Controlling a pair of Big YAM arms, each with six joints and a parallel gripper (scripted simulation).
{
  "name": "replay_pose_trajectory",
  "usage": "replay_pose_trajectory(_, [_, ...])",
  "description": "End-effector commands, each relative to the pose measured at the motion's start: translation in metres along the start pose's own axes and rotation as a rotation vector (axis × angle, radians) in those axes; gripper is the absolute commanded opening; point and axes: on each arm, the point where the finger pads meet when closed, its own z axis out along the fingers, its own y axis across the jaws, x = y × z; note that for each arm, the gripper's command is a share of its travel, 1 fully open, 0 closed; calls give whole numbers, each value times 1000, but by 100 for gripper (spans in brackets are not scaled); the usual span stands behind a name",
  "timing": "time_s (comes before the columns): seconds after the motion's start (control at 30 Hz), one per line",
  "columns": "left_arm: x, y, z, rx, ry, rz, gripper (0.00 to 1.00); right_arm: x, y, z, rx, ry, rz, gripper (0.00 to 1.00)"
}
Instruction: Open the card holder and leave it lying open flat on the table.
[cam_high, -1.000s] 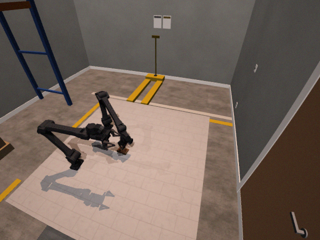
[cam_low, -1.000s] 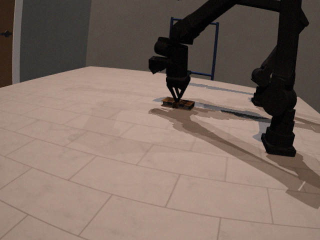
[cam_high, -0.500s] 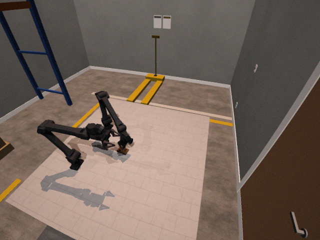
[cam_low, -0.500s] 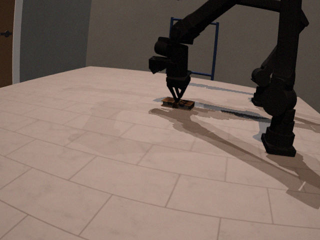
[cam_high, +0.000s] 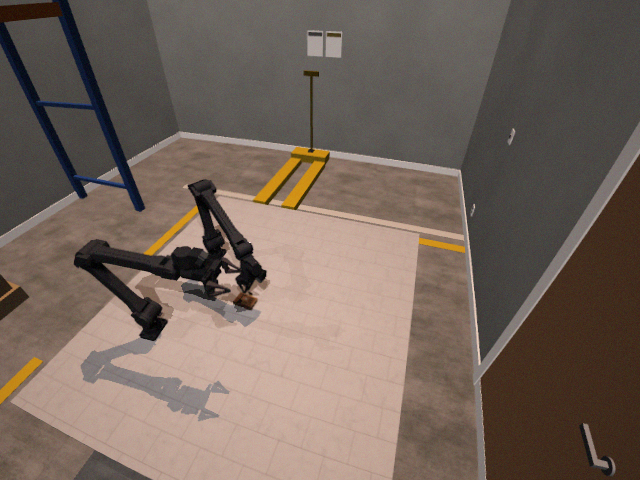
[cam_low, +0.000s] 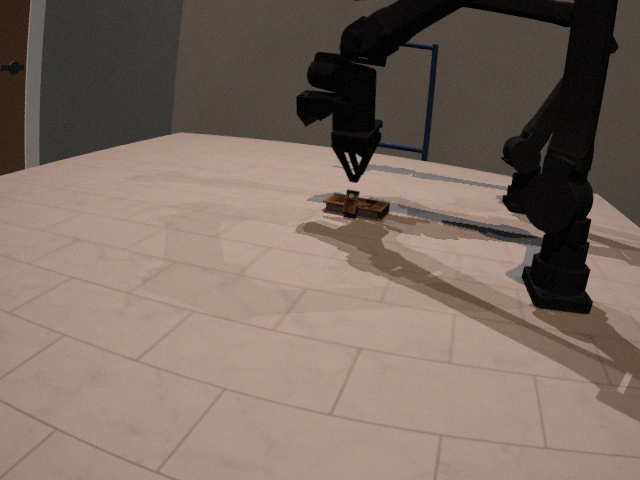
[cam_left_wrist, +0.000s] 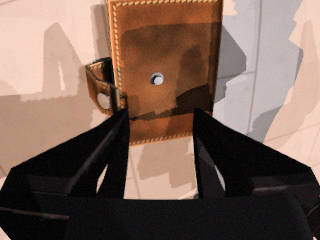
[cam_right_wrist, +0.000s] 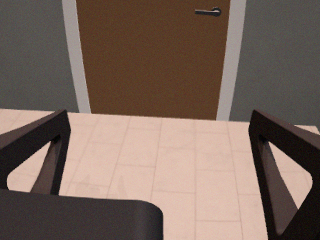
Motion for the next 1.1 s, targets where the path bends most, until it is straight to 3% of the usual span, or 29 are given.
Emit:
replay_pose_trajectory(0.0, [-23,-13,-26,27,-50,15,34,-26,0,-2,0,-46,0,100])
replay_pose_trajectory(0.1, [-13,-8,-30,23,-42,16,34,-26,0,-2,0,-46,0,100])
replay_pose_trajectory(0.13, [-23,-15,-43,34,-66,23,34,-26,0,-2,0,-46,0,100])
replay_pose_trajectory(0.3, [-43,-15,-44,48,-131,33,34,-26,0,-2,0,-46,0,100])
replay_pose_trajectory(0.57, [-91,-6,-94,86,-344,77,34,-26,0,-2,0,-46,0,100])
replay_pose_trajectory(0.67, [-99,1,-91,82,-360,79,34,-26,0,-2,0,-46,0,100])
replay_pose_trajectory(1.07, [-178,51,-238,33,-895,145,34,-26,0,-2,0,-46,0,100])
